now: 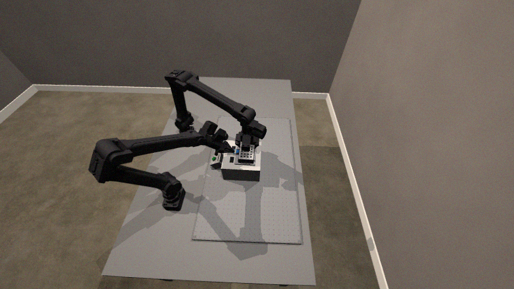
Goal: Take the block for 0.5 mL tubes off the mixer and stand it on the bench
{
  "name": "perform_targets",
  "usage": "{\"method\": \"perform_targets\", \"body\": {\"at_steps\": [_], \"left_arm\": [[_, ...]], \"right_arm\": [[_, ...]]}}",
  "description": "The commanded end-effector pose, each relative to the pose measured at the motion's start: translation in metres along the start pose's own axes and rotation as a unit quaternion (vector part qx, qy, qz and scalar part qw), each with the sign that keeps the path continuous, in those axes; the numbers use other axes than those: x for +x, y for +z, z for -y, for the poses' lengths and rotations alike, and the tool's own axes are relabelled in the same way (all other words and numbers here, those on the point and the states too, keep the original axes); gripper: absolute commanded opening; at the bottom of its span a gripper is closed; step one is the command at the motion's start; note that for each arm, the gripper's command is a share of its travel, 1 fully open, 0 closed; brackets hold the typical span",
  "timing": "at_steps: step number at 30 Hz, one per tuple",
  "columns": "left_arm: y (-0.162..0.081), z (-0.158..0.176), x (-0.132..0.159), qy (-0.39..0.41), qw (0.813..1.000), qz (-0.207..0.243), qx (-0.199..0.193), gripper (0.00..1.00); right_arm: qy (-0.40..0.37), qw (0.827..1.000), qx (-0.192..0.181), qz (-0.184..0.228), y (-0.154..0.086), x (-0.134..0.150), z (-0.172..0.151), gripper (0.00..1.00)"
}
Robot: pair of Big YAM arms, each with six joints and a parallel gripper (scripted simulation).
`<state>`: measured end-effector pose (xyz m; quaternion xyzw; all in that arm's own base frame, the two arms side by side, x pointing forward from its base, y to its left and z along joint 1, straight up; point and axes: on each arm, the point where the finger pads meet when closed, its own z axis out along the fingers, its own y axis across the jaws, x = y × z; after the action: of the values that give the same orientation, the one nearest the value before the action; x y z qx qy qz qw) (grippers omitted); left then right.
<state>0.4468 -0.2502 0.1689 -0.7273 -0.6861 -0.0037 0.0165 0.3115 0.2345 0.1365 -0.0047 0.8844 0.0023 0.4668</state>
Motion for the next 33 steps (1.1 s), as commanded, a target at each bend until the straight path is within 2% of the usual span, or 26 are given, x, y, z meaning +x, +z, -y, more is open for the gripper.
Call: {"method": "perform_targets", "body": {"at_steps": [1,33], "left_arm": [[-0.0196,-0.0168,-0.0027,-0.003,1.000,0.011,-0.020,0.00],[-0.0196,-0.0168,-0.0027,-0.003,1.000,0.011,-0.020,0.00]], "right_arm": [[-0.016,1.000,-0.003,-0.009,0.0006,0.0096,-0.0016,0.00],[-0.013,1.000,0.005,-0.009,0.0067,0.0108,0.0025,0.00]]}}
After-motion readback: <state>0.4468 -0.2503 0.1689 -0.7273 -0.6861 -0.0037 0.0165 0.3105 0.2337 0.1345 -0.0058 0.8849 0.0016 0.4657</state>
